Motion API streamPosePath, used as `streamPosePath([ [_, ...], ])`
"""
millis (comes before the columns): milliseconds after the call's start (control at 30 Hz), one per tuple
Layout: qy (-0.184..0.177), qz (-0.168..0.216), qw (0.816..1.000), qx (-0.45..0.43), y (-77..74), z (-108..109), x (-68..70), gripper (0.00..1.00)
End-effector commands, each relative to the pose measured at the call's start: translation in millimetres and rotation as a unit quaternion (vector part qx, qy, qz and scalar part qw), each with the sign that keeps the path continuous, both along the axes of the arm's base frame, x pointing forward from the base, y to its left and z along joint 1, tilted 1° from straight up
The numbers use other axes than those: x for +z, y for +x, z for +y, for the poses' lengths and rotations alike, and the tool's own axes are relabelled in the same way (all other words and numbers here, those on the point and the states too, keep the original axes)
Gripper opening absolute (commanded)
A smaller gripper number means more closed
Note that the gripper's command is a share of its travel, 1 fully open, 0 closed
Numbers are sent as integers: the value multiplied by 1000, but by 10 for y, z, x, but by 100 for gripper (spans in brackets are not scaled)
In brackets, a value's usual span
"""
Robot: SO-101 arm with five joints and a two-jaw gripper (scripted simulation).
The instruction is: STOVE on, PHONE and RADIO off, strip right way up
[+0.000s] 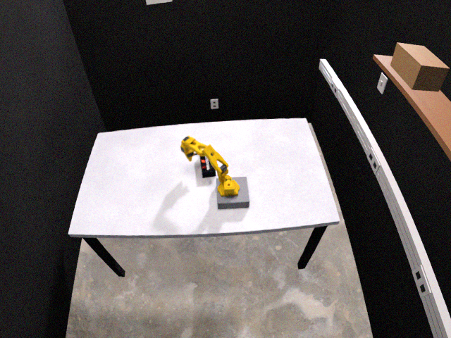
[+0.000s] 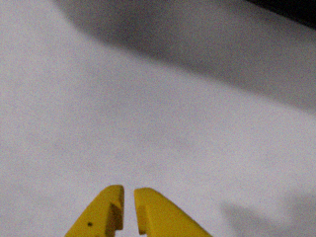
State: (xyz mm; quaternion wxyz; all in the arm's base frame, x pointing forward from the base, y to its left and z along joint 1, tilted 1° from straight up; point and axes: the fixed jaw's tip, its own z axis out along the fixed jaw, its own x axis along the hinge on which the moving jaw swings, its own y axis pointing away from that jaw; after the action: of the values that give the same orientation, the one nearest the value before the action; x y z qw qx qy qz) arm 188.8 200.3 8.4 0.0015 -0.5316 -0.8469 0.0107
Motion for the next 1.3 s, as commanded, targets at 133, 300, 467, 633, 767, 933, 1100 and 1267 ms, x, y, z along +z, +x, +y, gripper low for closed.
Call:
streamPosePath([
  [133,5,-3,1000,8,-17,23,23,0],
  [300,6,-5,1000,8,-6,35,61,0],
  [467,7,-6,1000,8,1,42,93,0],
  [633,7,-6,1000,8,2,42,94,0],
  [767,7,-6,1000,8,2,42,94,0],
  [933,7,-6,1000,8,2,42,94,0],
  [1100,7,-6,1000,8,2,42,94,0],
  [1267,7,-6,1000,8,1,42,91,0],
])
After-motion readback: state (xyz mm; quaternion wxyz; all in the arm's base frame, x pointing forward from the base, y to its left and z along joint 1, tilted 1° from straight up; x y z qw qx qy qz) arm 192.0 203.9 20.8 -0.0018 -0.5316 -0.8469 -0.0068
